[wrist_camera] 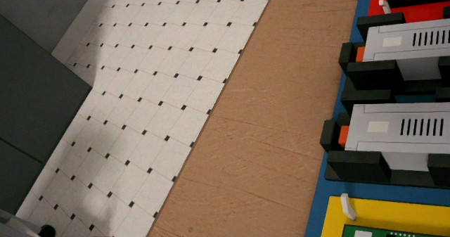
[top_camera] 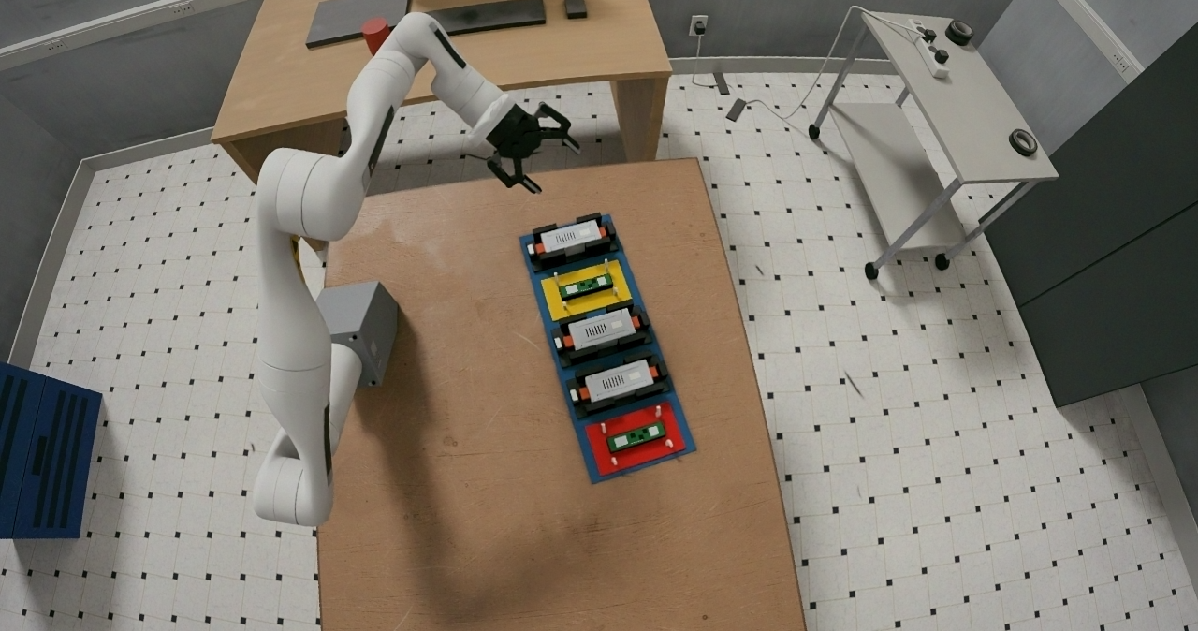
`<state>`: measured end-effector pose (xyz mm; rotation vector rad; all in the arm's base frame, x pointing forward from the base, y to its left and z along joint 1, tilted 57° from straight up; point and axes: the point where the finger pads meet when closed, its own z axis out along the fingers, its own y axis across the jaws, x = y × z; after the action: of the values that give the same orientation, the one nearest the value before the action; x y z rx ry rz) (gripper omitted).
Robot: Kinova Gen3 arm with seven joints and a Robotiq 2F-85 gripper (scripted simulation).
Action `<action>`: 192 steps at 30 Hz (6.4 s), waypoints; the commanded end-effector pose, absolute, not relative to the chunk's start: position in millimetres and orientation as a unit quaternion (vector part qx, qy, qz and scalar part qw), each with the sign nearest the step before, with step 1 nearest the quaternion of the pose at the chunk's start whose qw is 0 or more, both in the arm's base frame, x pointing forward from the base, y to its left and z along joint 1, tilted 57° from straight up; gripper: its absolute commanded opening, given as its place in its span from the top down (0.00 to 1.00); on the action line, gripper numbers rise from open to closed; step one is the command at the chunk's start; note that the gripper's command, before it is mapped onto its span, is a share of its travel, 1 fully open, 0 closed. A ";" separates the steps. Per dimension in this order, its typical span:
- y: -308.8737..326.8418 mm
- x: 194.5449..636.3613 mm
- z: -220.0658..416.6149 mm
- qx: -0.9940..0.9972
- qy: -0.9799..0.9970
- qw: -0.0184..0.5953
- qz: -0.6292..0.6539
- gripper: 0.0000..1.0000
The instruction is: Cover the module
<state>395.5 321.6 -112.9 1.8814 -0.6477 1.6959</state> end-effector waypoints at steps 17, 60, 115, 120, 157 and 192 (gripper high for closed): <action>322.9 395.5 -112.2 0.695 -0.240 0.259 0.626 0.00; 227.9 412.0 30.6 0.820 -0.106 0.373 0.421 0.00; 209.8 415.4 58.3 0.876 0.050 0.452 0.158 0.00; 209.8 415.3 58.2 0.877 0.054 0.454 0.150 0.00; 211.0 415.1 56.4 0.868 0.135 0.477 0.001 0.00; 179.2 434.5 -25.1 0.868 0.135 0.477 0.001 0.00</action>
<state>430.9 183.6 -11.1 2.1195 0.3291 0.0004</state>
